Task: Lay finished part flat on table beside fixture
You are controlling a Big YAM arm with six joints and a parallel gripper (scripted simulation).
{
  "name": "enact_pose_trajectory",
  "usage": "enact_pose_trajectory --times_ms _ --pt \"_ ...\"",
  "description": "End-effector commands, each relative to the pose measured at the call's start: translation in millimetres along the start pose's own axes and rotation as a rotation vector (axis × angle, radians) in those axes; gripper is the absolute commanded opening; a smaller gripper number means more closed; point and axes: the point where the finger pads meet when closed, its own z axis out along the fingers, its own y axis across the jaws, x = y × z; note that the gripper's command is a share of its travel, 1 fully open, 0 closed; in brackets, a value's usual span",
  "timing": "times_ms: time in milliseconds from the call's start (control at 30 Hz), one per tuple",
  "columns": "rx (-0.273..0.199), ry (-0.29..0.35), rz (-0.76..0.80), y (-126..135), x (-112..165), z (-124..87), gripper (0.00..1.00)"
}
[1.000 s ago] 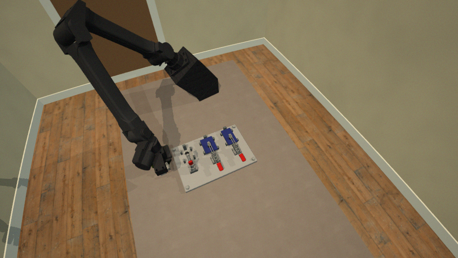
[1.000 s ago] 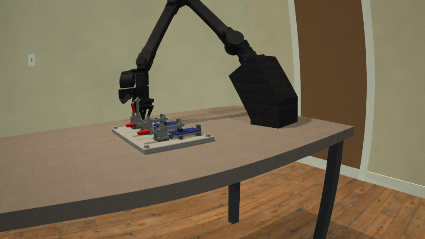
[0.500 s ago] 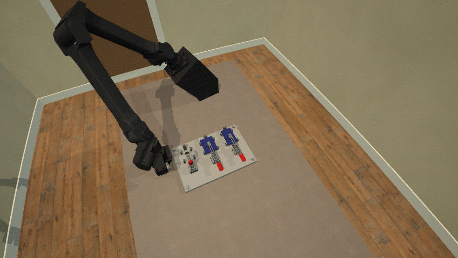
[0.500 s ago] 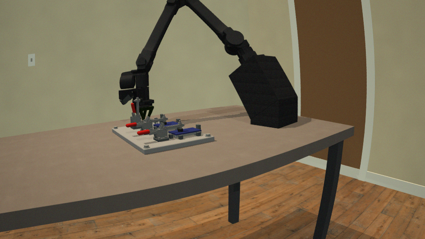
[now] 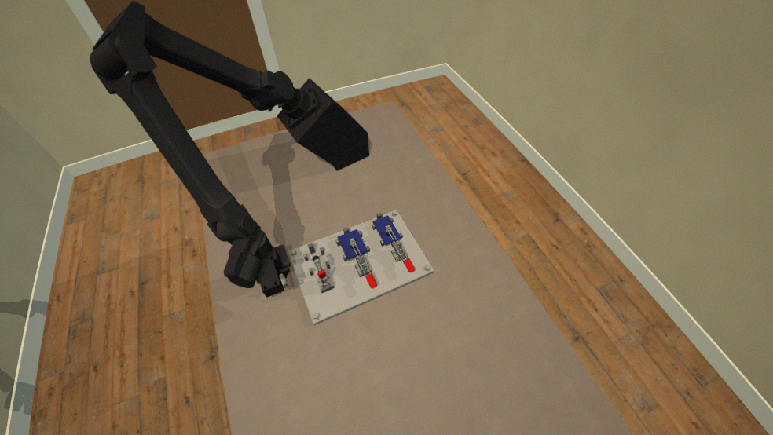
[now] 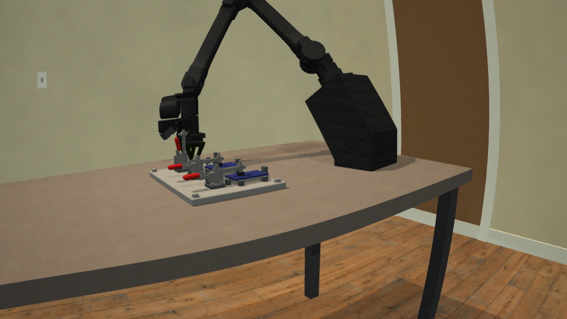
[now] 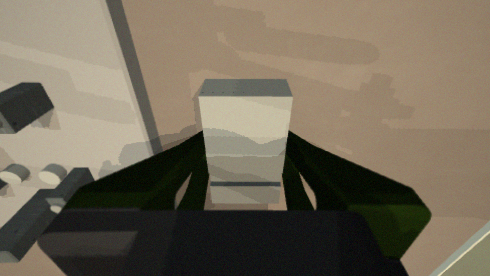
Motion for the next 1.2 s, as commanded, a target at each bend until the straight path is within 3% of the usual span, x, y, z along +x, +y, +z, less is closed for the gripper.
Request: enact_pose_trajectory --times_ms 0,767,800,1167 --pt "0.012 -0.011 0.018 -10.8 -4.5 6.0 0.00" --pt "0.012 -0.011 0.018 -10.0 -2.3 4.5 0.00" --pt "0.012 -0.011 0.017 -9.9 -2.2 4.4 0.64" --pt "0.011 -0.010 0.018 -9.4 -1.0 3.8 0.64"
